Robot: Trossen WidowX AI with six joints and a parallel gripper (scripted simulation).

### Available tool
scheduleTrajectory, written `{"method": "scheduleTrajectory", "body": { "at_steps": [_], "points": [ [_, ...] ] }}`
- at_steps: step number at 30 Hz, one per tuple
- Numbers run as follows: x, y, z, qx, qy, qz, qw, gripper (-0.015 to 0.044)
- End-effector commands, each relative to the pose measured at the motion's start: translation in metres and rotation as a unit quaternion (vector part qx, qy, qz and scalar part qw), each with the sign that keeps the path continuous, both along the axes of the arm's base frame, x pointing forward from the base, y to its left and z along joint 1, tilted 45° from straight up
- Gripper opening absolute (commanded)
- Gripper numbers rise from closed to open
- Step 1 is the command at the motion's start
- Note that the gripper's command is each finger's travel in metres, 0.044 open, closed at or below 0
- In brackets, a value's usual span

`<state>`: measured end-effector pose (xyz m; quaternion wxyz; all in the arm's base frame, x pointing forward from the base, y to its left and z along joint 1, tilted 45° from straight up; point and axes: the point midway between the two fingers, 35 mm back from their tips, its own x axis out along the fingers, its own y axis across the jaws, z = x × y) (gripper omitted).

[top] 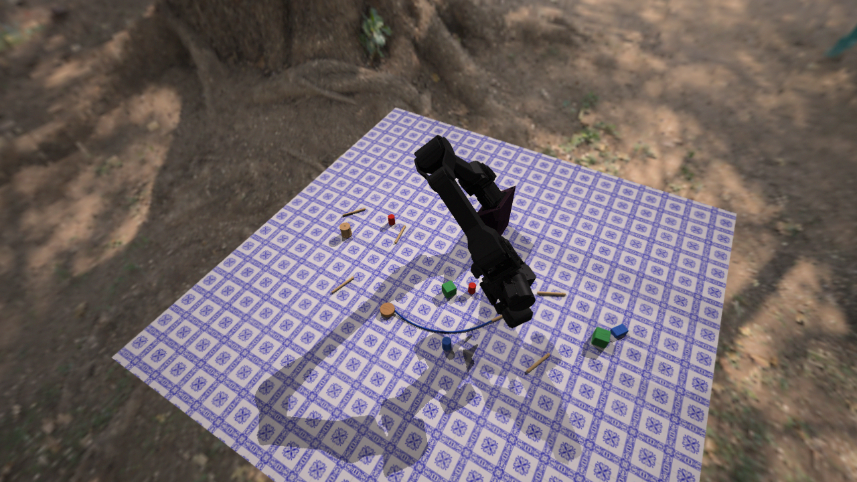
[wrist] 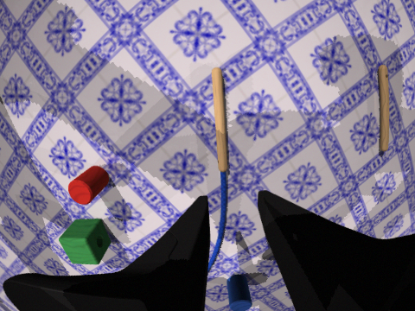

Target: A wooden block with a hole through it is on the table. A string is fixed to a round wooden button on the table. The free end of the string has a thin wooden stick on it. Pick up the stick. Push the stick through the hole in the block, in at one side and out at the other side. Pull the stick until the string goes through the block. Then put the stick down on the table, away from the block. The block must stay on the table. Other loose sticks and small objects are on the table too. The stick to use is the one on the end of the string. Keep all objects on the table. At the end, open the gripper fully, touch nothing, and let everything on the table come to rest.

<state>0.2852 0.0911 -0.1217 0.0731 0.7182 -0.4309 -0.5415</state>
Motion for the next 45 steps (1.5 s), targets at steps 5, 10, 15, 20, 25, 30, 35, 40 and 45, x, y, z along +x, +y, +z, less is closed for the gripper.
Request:
{"method": "scheduleTrajectory", "body": {
  "at_steps": [5,10,15,20,25,30,35,40,45],
  "points": [
    [0.000,-0.004,-0.005,0.001,0.003,0.001,1.000,0.0122],
    [0.001,-0.009,-0.011,0.001,0.003,0.001,1.000,0.0122],
    [0.001,-0.015,-0.017,0.001,0.003,0.001,1.000,0.0122],
    [0.002,-0.021,-0.023,0.001,0.003,0.001,1.000,0.0122],
    [0.002,-0.027,-0.028,0.000,0.003,0.001,1.000,0.0122],
    [0.002,-0.033,-0.034,0.000,0.003,0.001,1.000,0.0122],
    [0.002,-0.039,-0.039,-0.001,0.003,0.001,1.000,0.0122],
    [0.002,-0.043,-0.043,-0.001,0.003,0.000,1.000,0.0122],
    [0.002,-0.043,-0.043,-0.001,0.003,0.000,1.000,0.0122]
  ]
}}
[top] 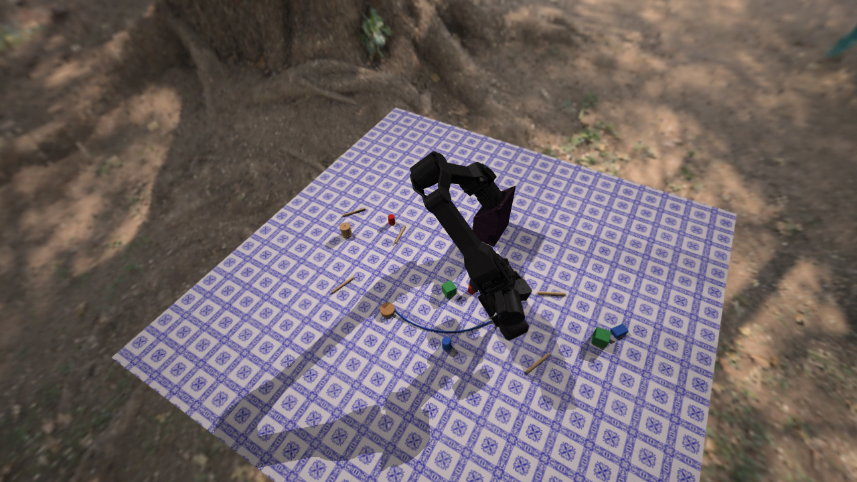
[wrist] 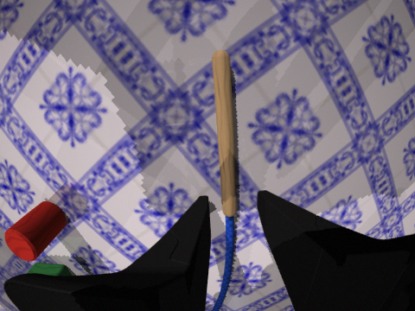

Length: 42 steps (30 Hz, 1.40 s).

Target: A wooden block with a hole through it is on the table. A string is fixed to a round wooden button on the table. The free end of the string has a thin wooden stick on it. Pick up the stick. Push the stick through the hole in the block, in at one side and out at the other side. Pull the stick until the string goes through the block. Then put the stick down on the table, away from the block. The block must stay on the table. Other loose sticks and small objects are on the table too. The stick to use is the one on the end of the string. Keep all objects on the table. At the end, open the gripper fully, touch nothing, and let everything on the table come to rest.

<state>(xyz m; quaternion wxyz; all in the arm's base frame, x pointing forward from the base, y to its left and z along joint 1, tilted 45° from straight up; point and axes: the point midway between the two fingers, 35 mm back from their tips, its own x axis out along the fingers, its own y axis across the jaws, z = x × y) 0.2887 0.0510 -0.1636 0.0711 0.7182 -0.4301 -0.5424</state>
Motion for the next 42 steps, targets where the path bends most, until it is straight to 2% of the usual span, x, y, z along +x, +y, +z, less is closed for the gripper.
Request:
{"method": "scheduleTrajectory", "body": {
  "at_steps": [1,4,9,42],
  "points": [
    [-0.002,-0.003,-0.001,-0.003,0.003,0.001,1.000,0.0122],
    [-0.002,-0.003,-0.001,-0.003,0.003,0.001,1.000,0.0122],
    [-0.001,-0.001,-0.001,-0.001,0.002,0.000,1.000,0.0000],
    [-0.001,0.022,0.021,0.001,0.002,0.000,1.000,0.0000]
  ]
}}
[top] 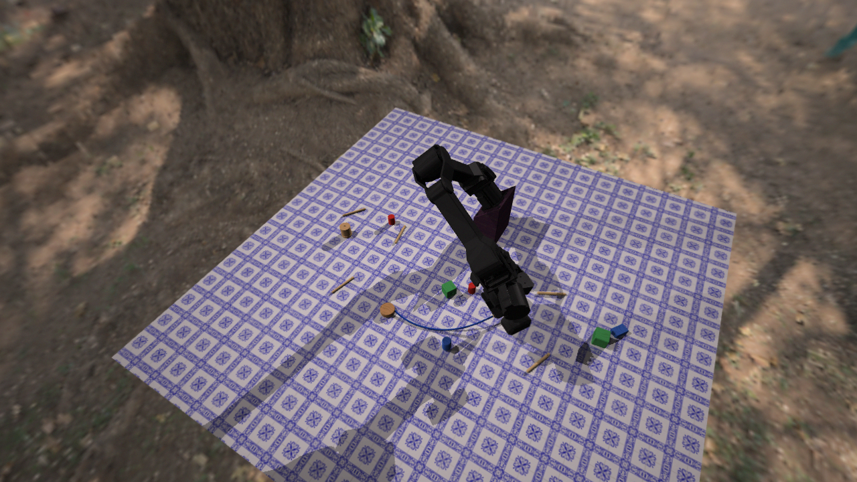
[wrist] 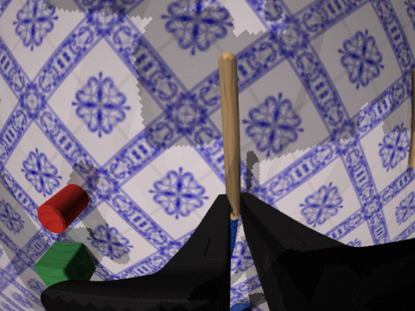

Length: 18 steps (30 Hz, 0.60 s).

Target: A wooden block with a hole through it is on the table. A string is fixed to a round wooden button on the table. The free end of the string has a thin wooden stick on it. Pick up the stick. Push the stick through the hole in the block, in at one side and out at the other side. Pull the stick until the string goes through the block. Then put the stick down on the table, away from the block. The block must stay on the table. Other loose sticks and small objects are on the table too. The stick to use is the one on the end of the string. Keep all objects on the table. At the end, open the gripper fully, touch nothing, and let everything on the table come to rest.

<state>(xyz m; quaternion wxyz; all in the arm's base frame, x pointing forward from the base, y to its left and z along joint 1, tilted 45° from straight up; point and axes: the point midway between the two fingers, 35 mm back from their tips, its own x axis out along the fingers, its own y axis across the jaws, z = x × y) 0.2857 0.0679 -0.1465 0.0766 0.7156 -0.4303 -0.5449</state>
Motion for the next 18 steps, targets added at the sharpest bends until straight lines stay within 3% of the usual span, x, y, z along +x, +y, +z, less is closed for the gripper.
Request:
{"method": "scheduleTrajectory", "body": {
  "at_steps": [1,18],
  "points": [
    [0.002,0.006,0.005,0.004,-0.004,-0.002,1.000,0.0000],
    [0.000,0.021,0.021,0.004,-0.004,-0.002,1.000,0.0000]
  ]
}}
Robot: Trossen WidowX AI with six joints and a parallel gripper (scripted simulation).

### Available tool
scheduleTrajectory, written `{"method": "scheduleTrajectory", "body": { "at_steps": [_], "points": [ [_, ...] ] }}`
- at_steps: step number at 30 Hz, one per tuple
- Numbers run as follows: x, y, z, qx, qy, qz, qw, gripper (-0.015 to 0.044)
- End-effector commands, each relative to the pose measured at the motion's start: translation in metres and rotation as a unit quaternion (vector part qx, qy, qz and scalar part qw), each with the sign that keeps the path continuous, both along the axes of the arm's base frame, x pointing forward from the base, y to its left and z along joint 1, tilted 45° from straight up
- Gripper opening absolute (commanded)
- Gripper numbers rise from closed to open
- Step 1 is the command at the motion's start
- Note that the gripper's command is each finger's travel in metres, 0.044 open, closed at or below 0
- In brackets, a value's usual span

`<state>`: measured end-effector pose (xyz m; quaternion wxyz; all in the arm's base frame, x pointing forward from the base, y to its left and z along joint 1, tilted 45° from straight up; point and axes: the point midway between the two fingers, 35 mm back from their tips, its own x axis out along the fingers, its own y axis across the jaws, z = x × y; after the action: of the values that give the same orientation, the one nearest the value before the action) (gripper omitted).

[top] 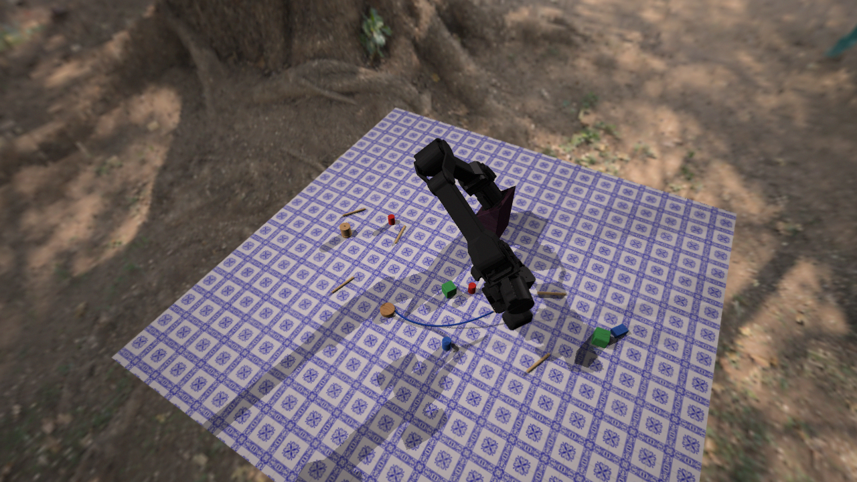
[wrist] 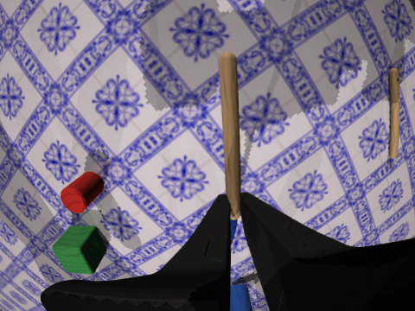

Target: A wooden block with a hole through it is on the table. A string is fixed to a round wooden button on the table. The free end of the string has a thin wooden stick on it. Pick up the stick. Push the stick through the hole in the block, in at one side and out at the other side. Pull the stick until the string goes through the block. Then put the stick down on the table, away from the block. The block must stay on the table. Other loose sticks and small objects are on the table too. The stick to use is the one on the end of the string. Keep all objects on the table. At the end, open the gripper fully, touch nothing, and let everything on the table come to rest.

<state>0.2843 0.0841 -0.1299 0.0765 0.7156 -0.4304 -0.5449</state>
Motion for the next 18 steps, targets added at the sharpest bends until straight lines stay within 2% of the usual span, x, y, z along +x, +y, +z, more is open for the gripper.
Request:
{"method": "scheduleTrajectory", "body": {
  "at_steps": [1,14,18],
  "points": [
    [0.0016,0.0056,0.0048,0.004,-0.004,-0.002,1.000,0.0000],
    [-0.0003,0.0054,0.0055,0.000,-0.001,0.000,1.000,0.0000],
    [0.0015,0.0049,0.0062,0.002,-0.033,-0.032,0.999,0.0000]
  ]
}}
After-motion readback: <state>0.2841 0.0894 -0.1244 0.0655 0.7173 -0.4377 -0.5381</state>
